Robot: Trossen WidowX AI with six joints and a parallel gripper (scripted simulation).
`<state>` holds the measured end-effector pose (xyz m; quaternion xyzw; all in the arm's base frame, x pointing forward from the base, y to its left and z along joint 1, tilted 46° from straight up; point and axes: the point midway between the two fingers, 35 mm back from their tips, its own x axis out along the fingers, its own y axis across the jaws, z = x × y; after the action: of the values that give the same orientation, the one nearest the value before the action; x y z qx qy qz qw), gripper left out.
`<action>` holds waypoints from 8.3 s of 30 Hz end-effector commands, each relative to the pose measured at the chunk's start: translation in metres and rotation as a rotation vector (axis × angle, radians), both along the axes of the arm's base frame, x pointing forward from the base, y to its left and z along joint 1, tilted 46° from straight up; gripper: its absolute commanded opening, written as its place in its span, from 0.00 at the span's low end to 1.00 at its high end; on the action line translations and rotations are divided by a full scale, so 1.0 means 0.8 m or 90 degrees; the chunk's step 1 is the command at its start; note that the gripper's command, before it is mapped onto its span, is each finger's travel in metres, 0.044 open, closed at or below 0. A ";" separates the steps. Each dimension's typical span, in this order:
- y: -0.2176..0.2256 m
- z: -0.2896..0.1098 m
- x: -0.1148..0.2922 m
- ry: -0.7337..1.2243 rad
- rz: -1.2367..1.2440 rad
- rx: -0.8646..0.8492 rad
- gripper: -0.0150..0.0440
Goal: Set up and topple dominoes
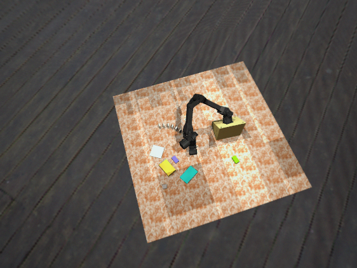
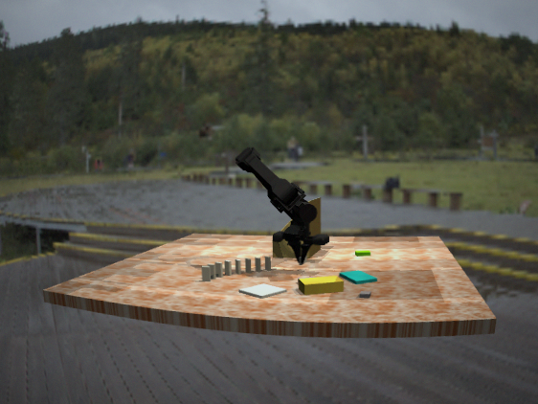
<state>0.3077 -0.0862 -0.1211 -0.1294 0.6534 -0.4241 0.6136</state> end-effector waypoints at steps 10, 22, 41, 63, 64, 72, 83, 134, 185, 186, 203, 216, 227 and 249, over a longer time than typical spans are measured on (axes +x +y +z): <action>0.109 0.114 0.043 -0.023 0.007 0.006 0.30; 0.188 0.056 0.010 0.276 0.320 0.104 0.30; 0.263 -0.007 -0.054 0.639 0.681 0.200 0.30; 0.246 -0.053 -0.063 0.546 0.707 0.349 0.30; 0.245 -0.056 -0.063 0.537 0.710 0.360 0.30; 0.238 -0.077 -0.067 0.464 0.739 0.440 0.30; 0.230 -0.095 -0.069 0.350 0.793 0.528 0.30; 0.205 -0.009 -0.083 -0.210 1.155 0.532 0.30; 0.114 -0.114 -0.108 -0.203 1.149 0.536 0.30; 0.114 -0.114 -0.108 -0.203 1.149 0.536 0.30; 0.114 -0.114 -0.108 -0.203 1.149 0.536 0.66; 0.151 -0.076 -0.094 -0.201 1.149 0.532 1.00; 0.156 -0.089 -0.087 -0.166 1.026 0.598 1.00; 0.172 -0.096 -0.035 0.052 0.099 0.334 1.00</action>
<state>0.2509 0.0354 -0.2313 -0.0403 0.7020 0.1628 0.6922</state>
